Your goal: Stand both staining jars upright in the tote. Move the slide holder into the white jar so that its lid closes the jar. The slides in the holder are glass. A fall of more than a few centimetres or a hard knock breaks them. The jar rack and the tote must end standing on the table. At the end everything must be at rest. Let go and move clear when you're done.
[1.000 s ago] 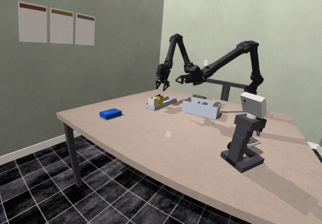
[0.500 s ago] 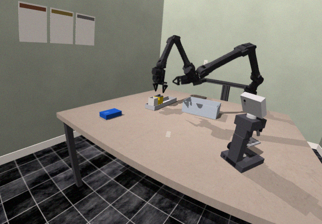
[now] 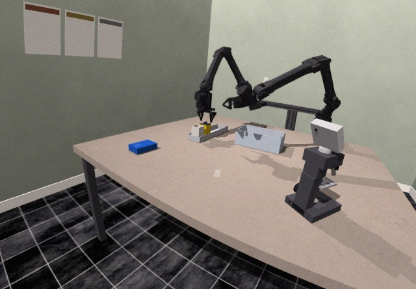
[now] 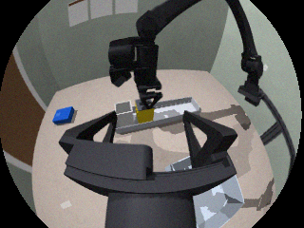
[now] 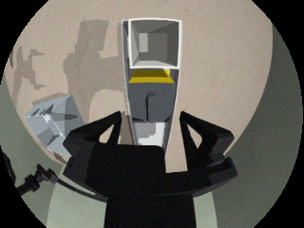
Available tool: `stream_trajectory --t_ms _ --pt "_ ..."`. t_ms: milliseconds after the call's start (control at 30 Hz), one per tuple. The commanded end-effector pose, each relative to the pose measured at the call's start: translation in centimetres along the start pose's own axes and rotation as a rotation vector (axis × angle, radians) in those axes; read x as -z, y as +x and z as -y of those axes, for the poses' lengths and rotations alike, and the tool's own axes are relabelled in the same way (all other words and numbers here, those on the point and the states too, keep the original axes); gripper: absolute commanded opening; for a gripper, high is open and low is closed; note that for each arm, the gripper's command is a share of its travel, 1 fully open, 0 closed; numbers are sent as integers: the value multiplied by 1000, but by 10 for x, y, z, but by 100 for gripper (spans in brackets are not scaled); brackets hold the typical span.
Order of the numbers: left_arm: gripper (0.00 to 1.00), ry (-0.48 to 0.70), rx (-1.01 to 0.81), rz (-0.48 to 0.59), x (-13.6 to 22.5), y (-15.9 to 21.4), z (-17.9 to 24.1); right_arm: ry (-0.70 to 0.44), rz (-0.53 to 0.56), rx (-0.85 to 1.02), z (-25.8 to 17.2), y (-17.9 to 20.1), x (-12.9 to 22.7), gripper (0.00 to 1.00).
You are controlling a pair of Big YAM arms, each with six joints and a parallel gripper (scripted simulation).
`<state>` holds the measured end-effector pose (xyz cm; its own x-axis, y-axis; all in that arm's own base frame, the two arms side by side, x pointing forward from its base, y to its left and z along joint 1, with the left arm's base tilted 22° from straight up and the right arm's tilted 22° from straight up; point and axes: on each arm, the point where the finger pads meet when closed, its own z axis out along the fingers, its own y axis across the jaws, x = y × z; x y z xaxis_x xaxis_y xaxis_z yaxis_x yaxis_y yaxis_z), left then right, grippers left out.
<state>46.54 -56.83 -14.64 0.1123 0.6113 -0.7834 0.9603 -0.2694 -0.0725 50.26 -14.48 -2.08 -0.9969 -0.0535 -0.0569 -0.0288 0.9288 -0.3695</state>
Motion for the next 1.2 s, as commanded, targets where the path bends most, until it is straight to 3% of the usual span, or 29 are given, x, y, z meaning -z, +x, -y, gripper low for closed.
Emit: stream_trajectory --t_ms 0,800,1133,1167 --pt "100 -43 -78 39 15 -42 -29 3 8 1 7 -10 -11 86" --pt "100 -44 -79 40 15 -42 -29 5 25 -4 11 -24 -40 86" --pt "100 -44 -79 40 15 -42 -29 0 8 5 5 -14 -56 76" --pt "100 -44 -79 40 15 -42 -29 0 11 14 0 -15 -54 71"
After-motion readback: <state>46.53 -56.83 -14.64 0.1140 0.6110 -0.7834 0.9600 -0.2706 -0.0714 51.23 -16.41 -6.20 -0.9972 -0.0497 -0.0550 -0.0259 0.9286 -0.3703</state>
